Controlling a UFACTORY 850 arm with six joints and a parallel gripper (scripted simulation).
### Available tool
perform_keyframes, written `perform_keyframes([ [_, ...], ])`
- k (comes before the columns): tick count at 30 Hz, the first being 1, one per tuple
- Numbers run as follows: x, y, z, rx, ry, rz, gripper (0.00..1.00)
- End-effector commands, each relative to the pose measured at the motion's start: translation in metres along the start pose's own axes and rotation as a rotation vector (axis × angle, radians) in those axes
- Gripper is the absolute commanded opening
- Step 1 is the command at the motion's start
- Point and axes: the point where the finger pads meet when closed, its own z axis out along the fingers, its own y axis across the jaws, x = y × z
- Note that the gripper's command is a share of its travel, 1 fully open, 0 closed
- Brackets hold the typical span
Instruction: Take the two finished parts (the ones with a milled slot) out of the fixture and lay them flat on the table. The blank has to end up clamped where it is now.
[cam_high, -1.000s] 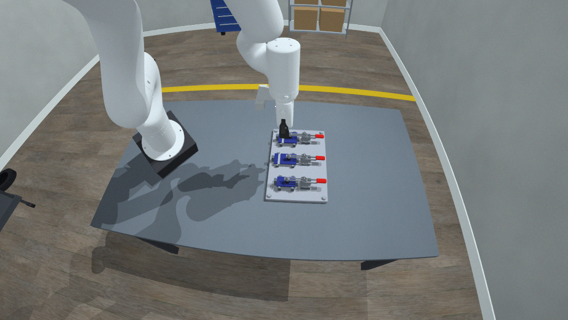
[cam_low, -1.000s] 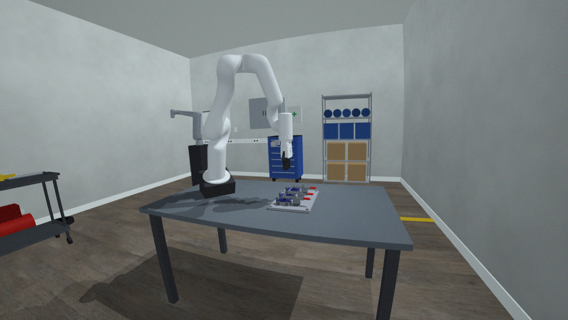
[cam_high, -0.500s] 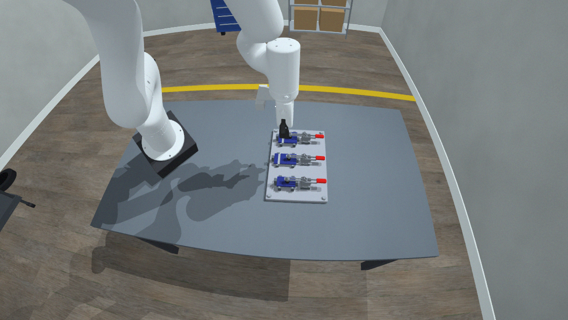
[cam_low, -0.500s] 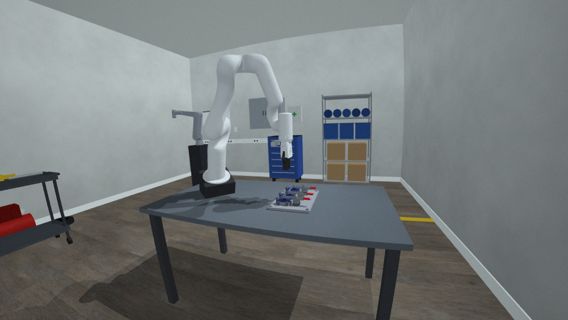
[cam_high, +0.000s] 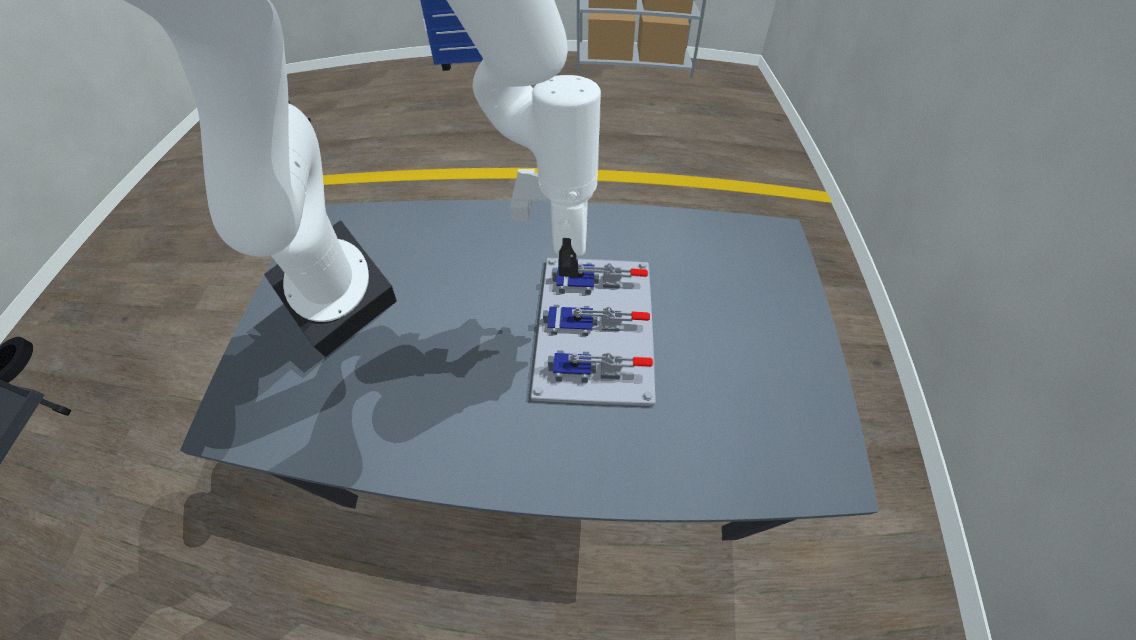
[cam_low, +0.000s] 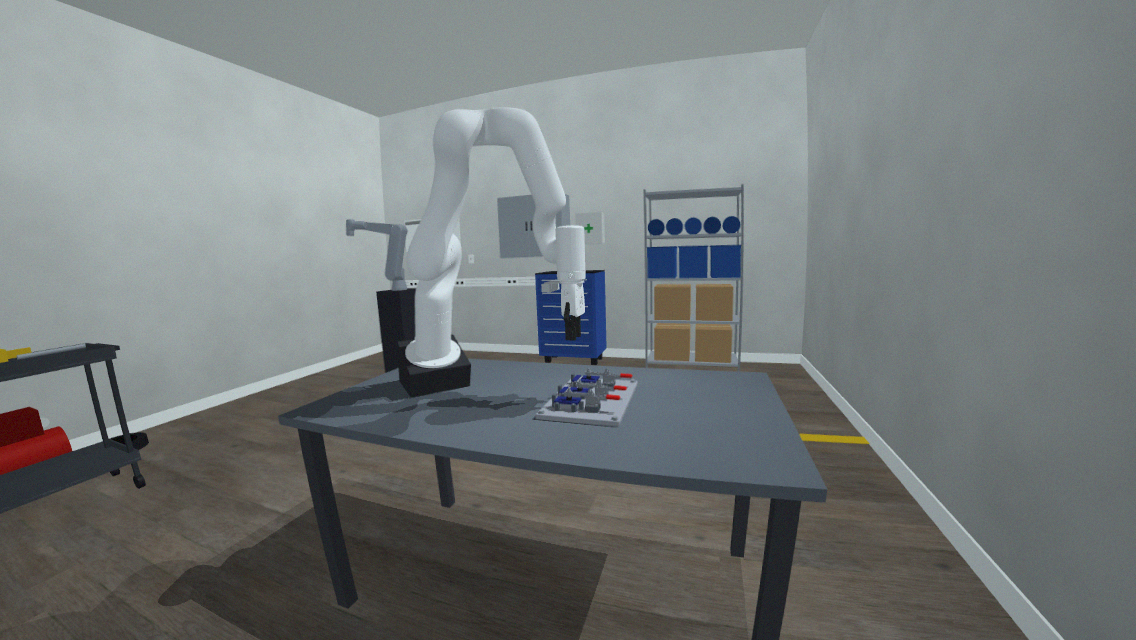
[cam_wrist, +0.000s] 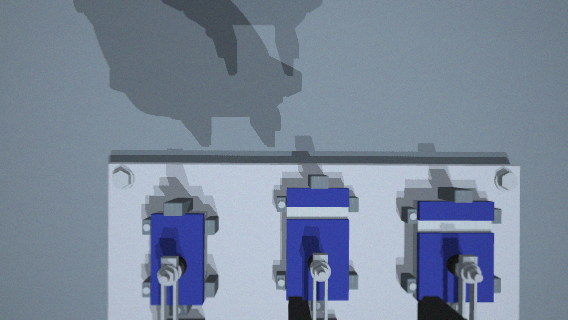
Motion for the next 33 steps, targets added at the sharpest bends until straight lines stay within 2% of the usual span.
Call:
perform_keyframes([
  [1, -0.001, 0.000, 0.000, 0.000, -0.001, 0.000, 0.48],
  [20, -0.001, 0.000, 0.002, 0.000, -0.001, 0.000, 0.48],
  [33, -0.001, 0.000, 0.049, 0.000, -0.001, 0.000, 0.48],
])
